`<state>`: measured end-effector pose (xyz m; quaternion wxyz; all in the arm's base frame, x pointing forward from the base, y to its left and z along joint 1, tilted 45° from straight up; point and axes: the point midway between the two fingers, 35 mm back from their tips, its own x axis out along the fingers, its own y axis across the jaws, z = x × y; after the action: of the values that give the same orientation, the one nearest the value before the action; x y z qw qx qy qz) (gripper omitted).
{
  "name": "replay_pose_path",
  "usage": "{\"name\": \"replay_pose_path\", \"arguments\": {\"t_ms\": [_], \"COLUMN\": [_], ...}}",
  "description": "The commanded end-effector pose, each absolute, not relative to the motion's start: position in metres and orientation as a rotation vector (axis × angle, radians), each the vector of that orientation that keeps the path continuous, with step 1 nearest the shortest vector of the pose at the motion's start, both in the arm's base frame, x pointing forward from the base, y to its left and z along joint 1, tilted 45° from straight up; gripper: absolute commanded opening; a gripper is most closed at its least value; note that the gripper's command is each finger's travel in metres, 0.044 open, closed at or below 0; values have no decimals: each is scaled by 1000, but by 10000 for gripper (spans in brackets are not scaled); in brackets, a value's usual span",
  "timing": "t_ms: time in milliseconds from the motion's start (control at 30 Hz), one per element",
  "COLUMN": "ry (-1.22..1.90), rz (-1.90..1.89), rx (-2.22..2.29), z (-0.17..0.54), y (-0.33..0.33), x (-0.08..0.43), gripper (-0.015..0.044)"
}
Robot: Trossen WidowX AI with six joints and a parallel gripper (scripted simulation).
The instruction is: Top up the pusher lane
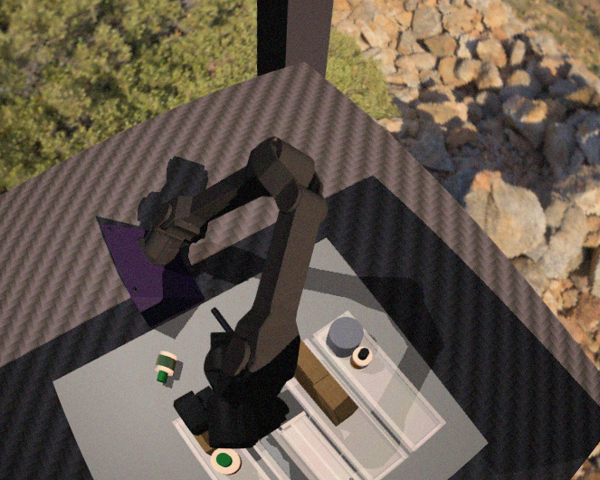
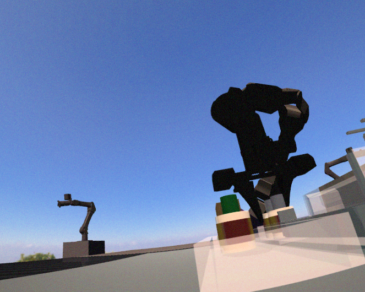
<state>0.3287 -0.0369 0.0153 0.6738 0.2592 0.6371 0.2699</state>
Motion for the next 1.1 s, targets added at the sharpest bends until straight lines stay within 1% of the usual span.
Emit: {"name": "replay_pose_path", "arguments": {"t_ms": [0,1067], "ry": [1420,1420], "rz": [612,612], "rx": [592,592], "z": [16,16], "y": [-36,-36], "x": [330,325], "gripper": [0,0]}}
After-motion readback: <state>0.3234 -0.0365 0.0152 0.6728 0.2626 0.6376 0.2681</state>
